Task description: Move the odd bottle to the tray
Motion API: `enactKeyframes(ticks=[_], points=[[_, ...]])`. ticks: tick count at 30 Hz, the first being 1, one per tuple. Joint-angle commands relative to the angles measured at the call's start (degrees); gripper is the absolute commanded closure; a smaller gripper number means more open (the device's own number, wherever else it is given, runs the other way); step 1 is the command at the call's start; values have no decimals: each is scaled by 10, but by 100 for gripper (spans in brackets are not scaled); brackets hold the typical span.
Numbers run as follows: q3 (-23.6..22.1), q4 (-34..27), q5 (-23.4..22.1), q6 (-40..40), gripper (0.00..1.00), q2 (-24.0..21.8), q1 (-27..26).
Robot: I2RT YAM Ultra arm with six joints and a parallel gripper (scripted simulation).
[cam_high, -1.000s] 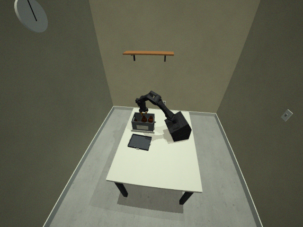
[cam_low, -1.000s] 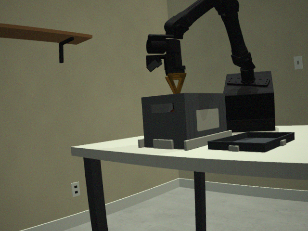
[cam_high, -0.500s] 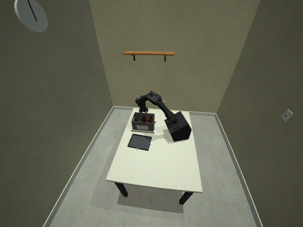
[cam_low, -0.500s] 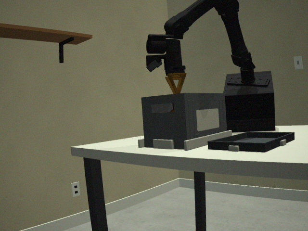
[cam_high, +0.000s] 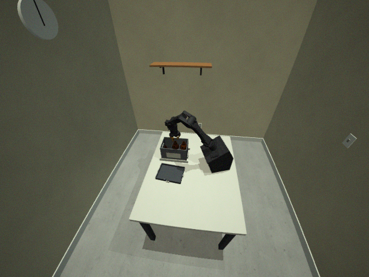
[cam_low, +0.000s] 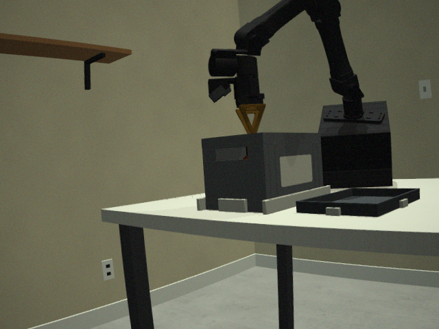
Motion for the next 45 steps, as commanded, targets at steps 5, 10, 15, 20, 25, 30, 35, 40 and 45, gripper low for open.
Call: enactKeyframes(ticks=[5,10,15,20,25,30,35,40,45], points=[[16,10,6,-1,39,8,-9],[17,10,6,-2,39,5,-10],[17,10,6,-2,39,5,-10],[17,10,6,-2,39,5,-10],[17,10,6,-2,39,-12,-9],[17,10,6,-2,39,-12,-9],[17,10,6,-2,39,-12,-9],[17,10,6,-2,39,-12,-9],[17,10,6,-2,39,-12,-9]])
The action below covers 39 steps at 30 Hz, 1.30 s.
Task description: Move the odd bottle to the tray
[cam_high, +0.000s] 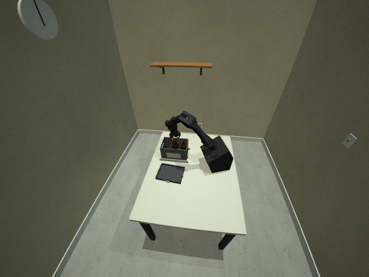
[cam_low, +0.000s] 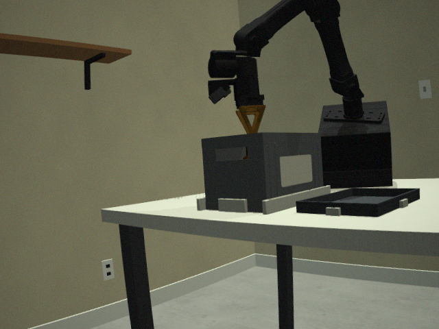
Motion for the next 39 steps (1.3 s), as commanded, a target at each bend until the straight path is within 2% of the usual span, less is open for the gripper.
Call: enactKeyframes(ticks=[1,23,31,39], points=[[17,9,6,-2,39,-18,-9],[17,9,6,-2,39,-17,-9],[22,0,6,-2,39,7,-10],[23,-3,6,-2,39,8,-9]])
